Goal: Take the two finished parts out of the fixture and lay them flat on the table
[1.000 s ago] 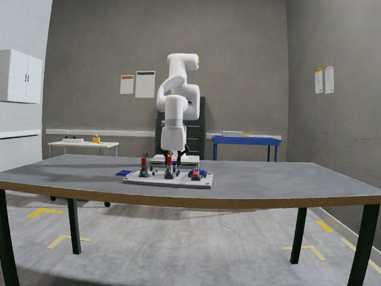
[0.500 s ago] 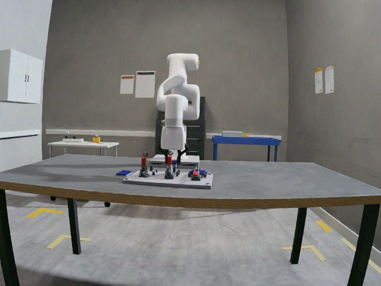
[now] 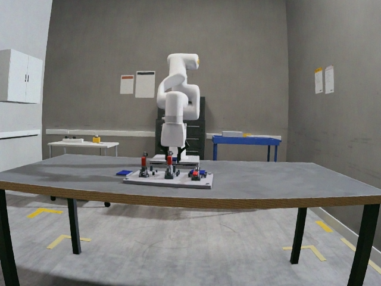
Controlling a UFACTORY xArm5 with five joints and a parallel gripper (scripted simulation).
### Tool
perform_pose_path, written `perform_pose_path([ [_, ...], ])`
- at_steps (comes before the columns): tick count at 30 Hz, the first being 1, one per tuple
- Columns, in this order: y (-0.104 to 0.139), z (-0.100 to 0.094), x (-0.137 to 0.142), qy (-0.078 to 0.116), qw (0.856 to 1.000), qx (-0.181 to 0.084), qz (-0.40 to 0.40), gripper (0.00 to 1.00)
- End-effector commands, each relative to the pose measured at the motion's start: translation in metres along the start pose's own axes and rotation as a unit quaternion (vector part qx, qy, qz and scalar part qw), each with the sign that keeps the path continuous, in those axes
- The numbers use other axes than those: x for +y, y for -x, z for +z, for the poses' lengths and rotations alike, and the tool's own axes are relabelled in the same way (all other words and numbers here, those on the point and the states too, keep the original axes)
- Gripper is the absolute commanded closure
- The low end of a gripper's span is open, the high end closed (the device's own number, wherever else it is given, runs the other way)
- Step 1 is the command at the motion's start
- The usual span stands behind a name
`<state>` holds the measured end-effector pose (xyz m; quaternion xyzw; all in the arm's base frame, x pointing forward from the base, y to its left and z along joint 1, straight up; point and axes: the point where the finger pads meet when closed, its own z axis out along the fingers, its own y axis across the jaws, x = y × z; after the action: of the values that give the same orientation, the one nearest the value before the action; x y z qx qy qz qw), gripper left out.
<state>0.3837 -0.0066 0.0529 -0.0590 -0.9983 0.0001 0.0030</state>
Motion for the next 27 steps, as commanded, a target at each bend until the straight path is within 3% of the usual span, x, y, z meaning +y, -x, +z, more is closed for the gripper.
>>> perform_pose_path([
  [1,-0.001,-0.009,0.0,0.0,1.0,-0.002,0.0,1.0],
  [10,-0.004,-0.022,0.0,0.0,1.0,-0.002,0.0,1.0],
  [27,-0.004,-0.023,0.0,0.0,1.0,-0.002,0.0,1.0],
])
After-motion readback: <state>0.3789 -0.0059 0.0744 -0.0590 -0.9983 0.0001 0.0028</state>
